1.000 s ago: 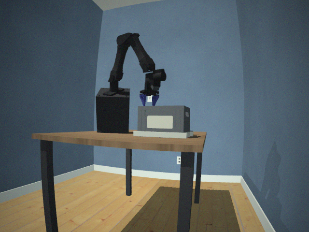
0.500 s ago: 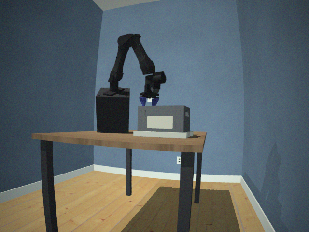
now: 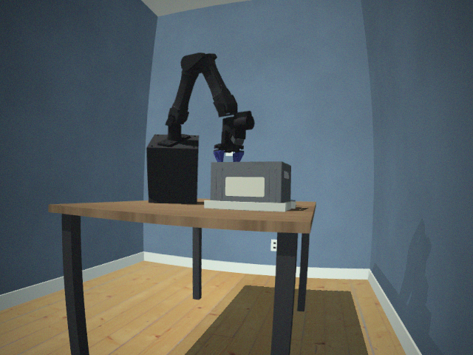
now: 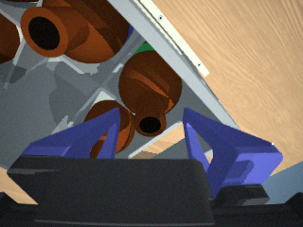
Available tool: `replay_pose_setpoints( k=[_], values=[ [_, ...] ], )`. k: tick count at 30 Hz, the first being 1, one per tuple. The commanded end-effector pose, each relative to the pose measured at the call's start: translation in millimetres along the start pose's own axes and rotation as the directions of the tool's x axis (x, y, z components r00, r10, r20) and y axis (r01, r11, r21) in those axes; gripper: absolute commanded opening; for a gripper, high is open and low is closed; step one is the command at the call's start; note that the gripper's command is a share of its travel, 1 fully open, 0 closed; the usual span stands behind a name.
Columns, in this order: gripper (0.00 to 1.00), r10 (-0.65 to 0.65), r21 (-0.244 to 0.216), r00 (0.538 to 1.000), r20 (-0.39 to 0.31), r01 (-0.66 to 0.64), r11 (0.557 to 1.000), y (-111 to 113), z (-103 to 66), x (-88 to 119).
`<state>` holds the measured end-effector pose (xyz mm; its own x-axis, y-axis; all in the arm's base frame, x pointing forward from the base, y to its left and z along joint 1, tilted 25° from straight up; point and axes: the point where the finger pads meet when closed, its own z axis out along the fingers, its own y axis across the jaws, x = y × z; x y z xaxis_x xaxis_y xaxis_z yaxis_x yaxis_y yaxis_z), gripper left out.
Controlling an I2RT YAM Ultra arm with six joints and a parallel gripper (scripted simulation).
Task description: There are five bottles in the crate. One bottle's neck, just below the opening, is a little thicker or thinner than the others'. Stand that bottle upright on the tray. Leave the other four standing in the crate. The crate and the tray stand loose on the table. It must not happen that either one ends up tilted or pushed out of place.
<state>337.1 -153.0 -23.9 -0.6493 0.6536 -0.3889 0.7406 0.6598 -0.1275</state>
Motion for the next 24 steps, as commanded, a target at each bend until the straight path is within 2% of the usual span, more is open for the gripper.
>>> replay_pose_setpoints(
  k=[1, 24],
  values=[
    [0.61, -0.001, -0.005, 1.000, 0.013, 0.001, 1.000, 0.1, 2.9, -1.7],
    [0.61, -0.002, -0.010, 1.000, 0.019, 0.002, 1.000, 1.8, 1.5, -2.6]
  ],
)
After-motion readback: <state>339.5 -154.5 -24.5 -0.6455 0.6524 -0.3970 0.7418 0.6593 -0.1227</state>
